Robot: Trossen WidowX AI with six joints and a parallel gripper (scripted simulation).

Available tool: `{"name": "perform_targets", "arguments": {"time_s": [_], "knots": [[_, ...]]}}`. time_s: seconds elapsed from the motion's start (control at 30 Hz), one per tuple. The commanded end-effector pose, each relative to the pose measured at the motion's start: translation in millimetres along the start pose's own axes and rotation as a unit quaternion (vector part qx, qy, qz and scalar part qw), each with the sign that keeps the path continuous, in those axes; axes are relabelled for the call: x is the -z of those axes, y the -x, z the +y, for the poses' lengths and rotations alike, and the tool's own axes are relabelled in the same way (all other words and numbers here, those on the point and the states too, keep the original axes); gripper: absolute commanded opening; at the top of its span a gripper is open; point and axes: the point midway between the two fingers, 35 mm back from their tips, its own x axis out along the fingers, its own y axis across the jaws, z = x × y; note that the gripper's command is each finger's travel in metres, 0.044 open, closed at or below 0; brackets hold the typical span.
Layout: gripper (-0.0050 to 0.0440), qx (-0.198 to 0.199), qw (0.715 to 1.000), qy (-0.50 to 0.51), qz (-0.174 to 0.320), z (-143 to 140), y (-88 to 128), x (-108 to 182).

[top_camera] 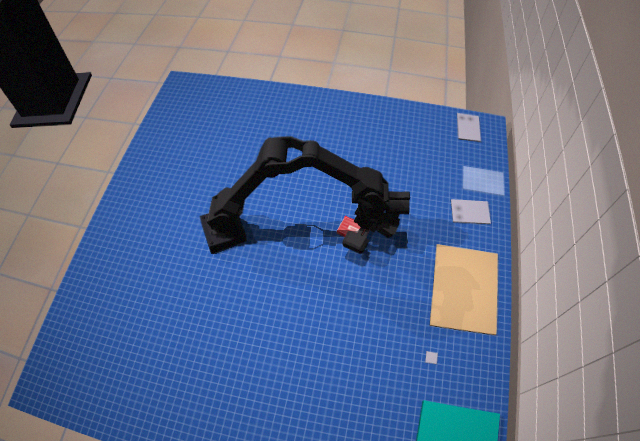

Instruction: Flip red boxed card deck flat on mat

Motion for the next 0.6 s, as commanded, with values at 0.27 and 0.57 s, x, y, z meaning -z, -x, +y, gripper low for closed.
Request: {"name": "perform_targets", "arguments": {"time_s": [0.27, 0.57], "knots": [[0.0295, -0.002, 1.0, -0.001, -0.003, 1.4, 2.1, -0.1], [0.0295, -0.002, 1.0, -0.001, -0.003, 1.4, 2.1, -0.1]]}}
